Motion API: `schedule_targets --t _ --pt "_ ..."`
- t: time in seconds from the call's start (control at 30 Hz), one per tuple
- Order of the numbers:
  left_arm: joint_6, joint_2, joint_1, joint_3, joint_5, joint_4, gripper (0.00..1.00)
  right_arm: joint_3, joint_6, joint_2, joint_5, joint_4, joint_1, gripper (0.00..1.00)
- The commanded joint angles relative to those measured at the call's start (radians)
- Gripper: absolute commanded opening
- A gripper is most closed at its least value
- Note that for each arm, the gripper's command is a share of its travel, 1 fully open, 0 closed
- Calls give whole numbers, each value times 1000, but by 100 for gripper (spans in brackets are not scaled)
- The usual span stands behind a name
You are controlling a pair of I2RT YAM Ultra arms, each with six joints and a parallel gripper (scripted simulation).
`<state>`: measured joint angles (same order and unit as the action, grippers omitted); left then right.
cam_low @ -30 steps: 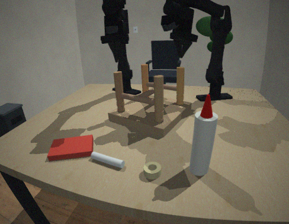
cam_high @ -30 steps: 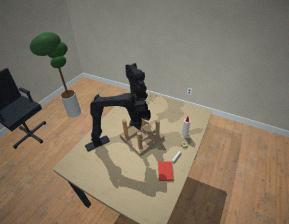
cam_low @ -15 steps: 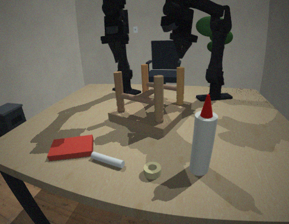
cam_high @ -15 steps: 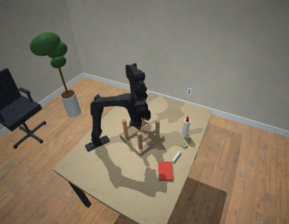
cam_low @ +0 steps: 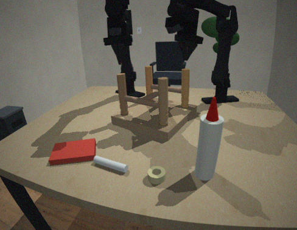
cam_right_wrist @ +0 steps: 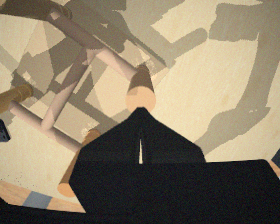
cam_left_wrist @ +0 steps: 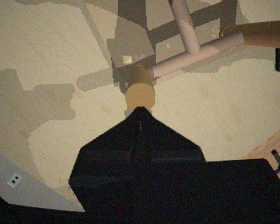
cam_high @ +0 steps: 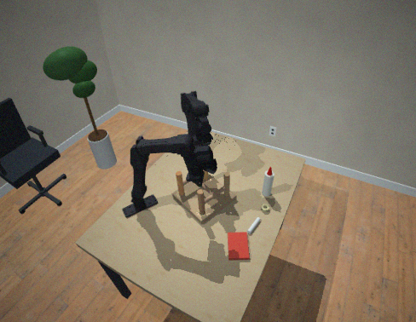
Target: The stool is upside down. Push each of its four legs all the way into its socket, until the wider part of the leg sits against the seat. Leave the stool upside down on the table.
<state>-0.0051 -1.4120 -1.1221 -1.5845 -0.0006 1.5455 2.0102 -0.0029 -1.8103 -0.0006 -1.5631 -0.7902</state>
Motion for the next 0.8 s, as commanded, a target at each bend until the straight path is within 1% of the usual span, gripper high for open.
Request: schedule_targets --t 0.0,0.1,0.2,0.23,0.6,0.77 --pt "5 28 2 31 -2 -24 0 23 3 23 5 -7 6 0" --pt "5 37 2 58 -2 -44 0 23 3 23 5 -7 6 0" --pt "4 35 1 43 -2 -50 0 23 3 23 5 -7 6 0" --pt "5 45 2 73 -2 -57 0 23 3 23 5 -7 6 0" --pt "6 62 2 162 -4 -130 0 23 3 23 5 -7 6 0" --pt "5 66 1 142 -4 -132 0 11 3 12 2 -7 2 0"
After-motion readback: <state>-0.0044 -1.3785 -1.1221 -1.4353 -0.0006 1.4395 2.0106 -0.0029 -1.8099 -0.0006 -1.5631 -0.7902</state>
